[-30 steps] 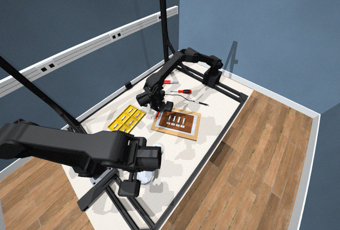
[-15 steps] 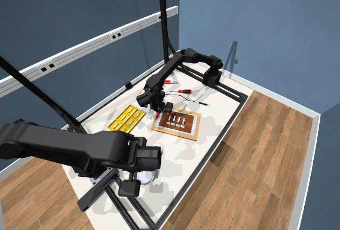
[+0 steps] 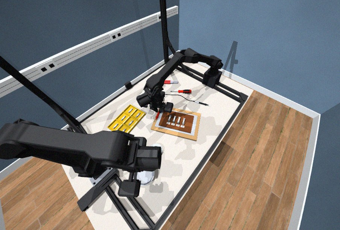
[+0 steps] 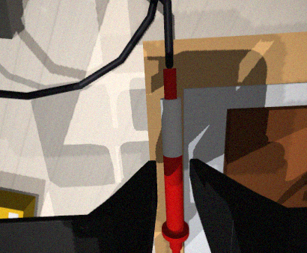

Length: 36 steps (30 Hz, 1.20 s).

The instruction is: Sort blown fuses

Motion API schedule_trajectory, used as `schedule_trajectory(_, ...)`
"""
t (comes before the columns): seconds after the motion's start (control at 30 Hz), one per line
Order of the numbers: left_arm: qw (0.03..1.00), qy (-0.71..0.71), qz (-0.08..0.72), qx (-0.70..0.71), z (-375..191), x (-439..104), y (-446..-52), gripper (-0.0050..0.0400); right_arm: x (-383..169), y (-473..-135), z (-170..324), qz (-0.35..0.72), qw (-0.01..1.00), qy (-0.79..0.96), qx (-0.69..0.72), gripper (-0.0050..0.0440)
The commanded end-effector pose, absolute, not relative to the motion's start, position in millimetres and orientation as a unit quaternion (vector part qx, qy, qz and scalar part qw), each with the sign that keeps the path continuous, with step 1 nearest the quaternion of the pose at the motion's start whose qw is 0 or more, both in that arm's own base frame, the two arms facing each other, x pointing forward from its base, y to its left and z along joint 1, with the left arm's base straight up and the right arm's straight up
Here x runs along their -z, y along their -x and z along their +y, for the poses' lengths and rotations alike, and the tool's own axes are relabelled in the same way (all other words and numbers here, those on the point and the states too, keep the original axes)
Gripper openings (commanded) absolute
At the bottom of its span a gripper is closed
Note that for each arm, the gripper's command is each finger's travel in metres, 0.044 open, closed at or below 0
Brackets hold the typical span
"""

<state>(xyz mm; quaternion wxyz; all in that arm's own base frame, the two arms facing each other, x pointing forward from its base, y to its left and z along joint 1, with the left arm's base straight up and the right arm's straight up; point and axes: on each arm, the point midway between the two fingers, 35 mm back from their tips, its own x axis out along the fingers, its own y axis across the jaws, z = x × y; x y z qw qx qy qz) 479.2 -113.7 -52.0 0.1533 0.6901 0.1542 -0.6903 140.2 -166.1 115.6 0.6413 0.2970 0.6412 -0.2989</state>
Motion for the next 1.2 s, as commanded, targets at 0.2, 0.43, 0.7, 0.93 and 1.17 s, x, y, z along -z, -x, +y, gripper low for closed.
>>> schedule_trajectory(0.2,0.158,-0.700,0.149,0.680,-115,39,-485,0.0089,-120,-143,-170,0.636,0.647,-0.295,0.300,0.0400)
schedule_trajectory(0.43,0.163,-0.709,0.143,0.671,-116,-1,-489,0.0089,-120,-143,-170,0.636,0.647,-0.295,0.300,0.0400)
schedule_trajectory(0.7,0.163,-0.709,0.143,0.671,-115,-33,-487,0.0089,-120,-143,-170,0.636,0.647,-0.295,0.300,0.0400)
schedule_trajectory(0.93,0.158,-0.700,0.149,0.680,-114,-21,-483,0.0089,-120,-143,-170,0.636,0.647,-0.295,0.300,0.0400)
schedule_trajectory(1.17,0.158,-0.700,0.149,0.680,-114,-21,-483,0.0089,-120,-143,-170,0.636,0.647,-0.295,0.300,0.0400)
